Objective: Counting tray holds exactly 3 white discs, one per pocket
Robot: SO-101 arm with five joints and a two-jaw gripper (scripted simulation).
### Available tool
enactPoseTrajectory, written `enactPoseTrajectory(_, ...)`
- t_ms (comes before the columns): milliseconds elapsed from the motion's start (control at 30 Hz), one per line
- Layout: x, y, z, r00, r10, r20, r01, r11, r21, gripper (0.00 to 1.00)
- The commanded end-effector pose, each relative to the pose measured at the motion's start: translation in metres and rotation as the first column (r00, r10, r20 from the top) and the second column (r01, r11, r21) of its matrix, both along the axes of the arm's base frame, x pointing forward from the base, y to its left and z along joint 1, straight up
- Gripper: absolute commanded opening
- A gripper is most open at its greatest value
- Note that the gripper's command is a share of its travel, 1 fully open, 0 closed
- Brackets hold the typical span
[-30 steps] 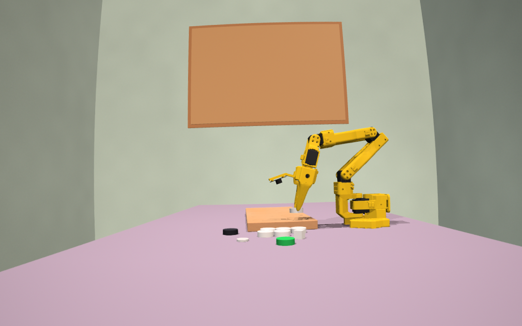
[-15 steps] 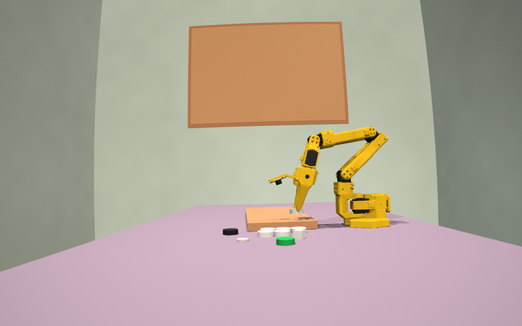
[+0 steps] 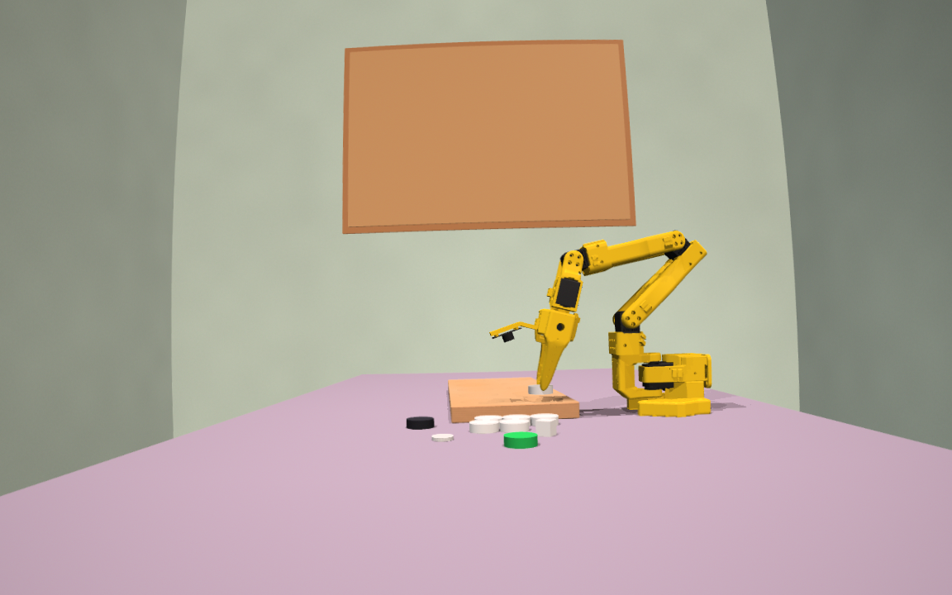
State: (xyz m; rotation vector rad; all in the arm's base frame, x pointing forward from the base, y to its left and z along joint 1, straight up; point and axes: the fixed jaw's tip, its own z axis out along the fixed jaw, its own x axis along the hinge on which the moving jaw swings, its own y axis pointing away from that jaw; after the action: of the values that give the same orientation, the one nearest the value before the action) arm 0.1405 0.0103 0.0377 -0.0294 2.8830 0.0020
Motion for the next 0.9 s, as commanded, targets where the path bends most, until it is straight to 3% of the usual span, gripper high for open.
enactPoseTrajectory(0,0.0066,-0.0003,0.0022,0.999,-0.002,0.043,0.002,1.000,0.001,0.00)
enactPoseTrajectory(667,0.0065,-0.0003,-0.0045,0.999,-0.002,0.043,0.002,1.000,0.001,0.01)
enactPoseTrajectory(867,0.0065,-0.0003,-0.0045,0.999,-0.002,0.043,0.002,1.000,0.001,0.15)
